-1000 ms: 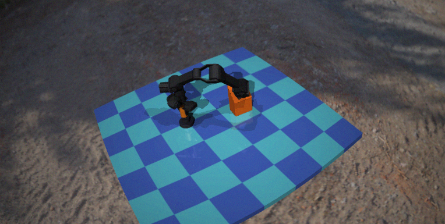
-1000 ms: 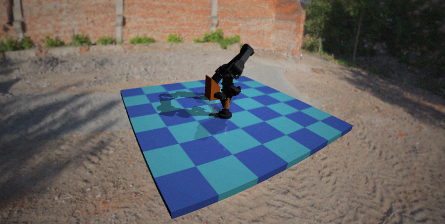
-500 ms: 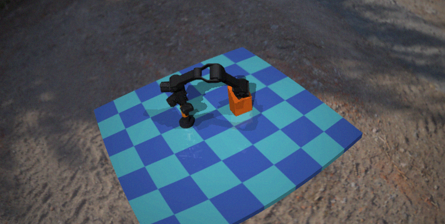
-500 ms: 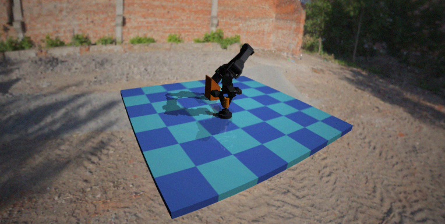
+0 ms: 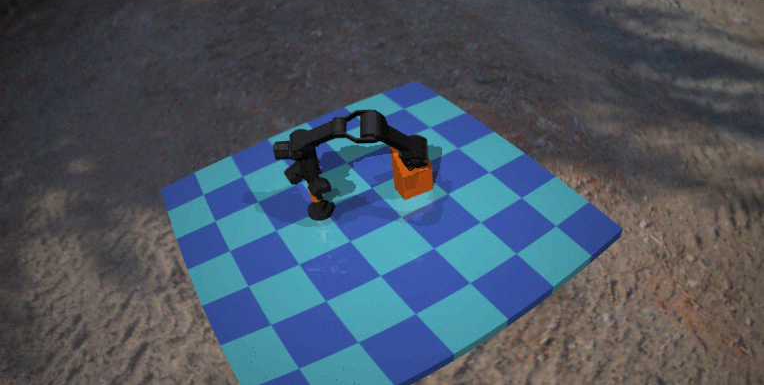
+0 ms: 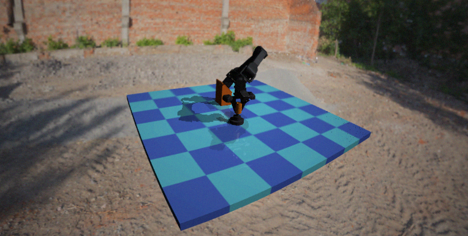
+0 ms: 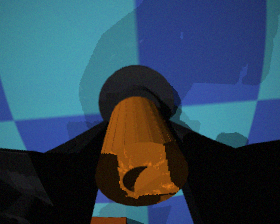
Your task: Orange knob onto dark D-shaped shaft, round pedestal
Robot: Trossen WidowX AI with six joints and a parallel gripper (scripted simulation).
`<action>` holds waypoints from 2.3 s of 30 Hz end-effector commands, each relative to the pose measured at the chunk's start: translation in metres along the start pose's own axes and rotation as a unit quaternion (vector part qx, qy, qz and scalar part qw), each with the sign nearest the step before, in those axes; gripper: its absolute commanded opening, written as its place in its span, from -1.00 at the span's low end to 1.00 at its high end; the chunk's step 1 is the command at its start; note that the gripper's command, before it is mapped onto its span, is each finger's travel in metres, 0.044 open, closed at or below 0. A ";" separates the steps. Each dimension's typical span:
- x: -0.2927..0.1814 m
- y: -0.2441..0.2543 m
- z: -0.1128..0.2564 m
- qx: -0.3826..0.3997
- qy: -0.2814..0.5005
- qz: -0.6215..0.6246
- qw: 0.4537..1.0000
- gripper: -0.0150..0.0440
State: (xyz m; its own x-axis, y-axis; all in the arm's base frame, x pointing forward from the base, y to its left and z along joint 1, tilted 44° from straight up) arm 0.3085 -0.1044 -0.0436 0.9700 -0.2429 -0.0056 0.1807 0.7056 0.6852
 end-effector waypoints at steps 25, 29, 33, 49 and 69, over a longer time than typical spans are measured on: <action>-0.003 -0.003 0.001 0.000 0.000 -0.003 1.000 -0.49; -0.002 -0.002 0.001 0.000 0.000 -0.003 1.000 -0.49; 0.000 -0.001 0.001 0.000 0.000 -0.003 1.000 -0.49; -0.002 -0.003 -0.002 0.000 0.000 -0.003 1.000 -0.49; 0.000 -0.002 0.000 0.000 0.000 -0.008 1.000 -0.49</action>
State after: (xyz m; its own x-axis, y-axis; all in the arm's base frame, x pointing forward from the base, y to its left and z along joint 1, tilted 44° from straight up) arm 0.3075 -0.1047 -0.0461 0.9694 -0.2454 -0.0114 0.1861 0.7035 0.6859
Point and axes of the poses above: the point midway between the two fingers, 35 mm back from their tips, its own z axis back along the fingers, its own y axis across the jaws, x = y × z, the point moved 1 cm from there along z, back along the fingers, and after that the axes turned 3 degrees about -z, right-handed, at the moved point
